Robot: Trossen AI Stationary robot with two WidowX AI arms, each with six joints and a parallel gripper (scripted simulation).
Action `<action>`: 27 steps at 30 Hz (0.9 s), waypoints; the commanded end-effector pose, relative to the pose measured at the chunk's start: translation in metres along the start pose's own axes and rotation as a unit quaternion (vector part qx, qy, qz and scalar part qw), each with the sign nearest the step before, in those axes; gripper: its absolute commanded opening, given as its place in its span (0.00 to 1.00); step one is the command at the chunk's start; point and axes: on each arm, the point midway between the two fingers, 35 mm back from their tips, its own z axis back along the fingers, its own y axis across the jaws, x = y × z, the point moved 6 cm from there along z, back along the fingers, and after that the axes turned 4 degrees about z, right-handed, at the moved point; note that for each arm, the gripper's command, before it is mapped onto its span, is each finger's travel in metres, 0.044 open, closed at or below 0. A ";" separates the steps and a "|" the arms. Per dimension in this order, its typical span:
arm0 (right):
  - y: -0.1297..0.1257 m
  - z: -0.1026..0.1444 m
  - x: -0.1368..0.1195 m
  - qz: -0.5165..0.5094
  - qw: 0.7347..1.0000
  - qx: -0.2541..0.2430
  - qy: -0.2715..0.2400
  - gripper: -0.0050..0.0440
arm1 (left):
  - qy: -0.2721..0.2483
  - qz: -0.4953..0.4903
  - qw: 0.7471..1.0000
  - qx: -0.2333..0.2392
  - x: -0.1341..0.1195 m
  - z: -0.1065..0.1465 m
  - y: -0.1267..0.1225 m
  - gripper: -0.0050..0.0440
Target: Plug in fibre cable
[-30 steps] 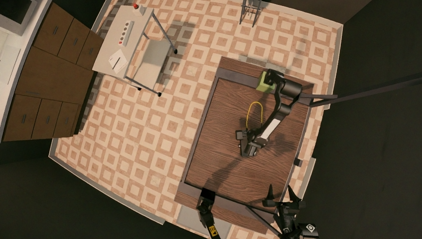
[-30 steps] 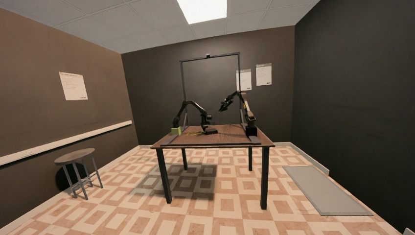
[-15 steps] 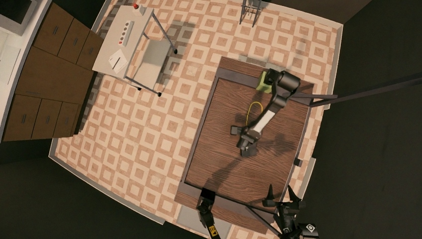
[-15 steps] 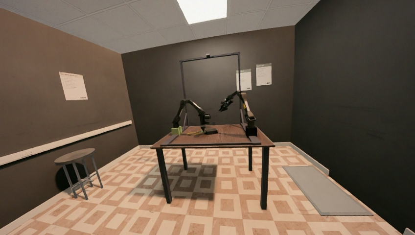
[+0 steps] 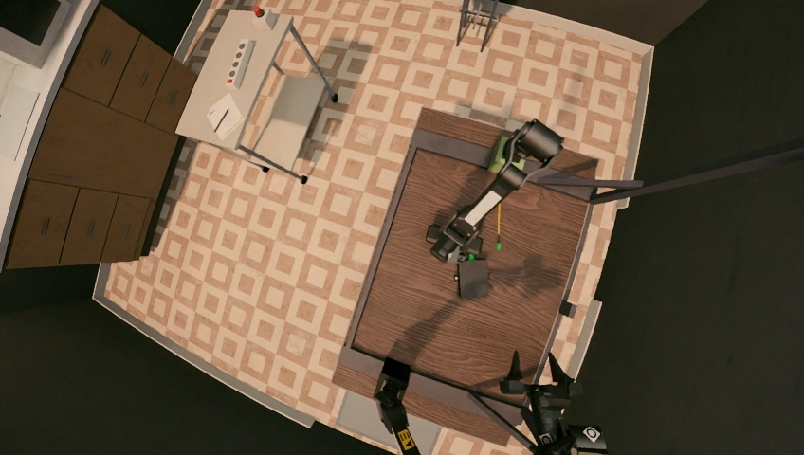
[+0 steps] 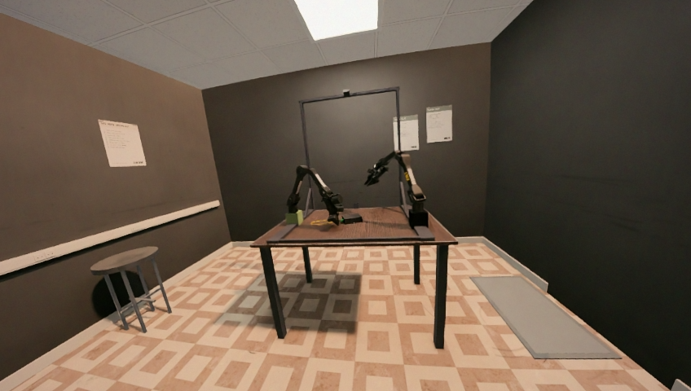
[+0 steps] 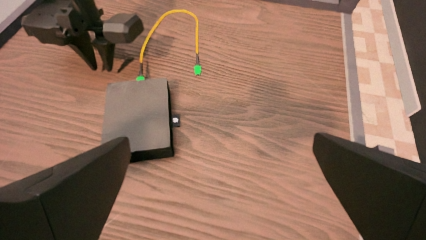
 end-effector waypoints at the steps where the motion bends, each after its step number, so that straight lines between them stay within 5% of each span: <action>1: -0.005 0.006 0.002 0.004 0.998 -0.010 -0.067 0.38 | -0.003 0.010 1.000 -0.008 0.008 0.006 0.000 1.00; 27: 0.004 -0.003 -0.028 0.079 0.962 -0.021 -0.259 0.38 | -0.003 0.010 1.000 -0.008 0.008 0.006 0.000 1.00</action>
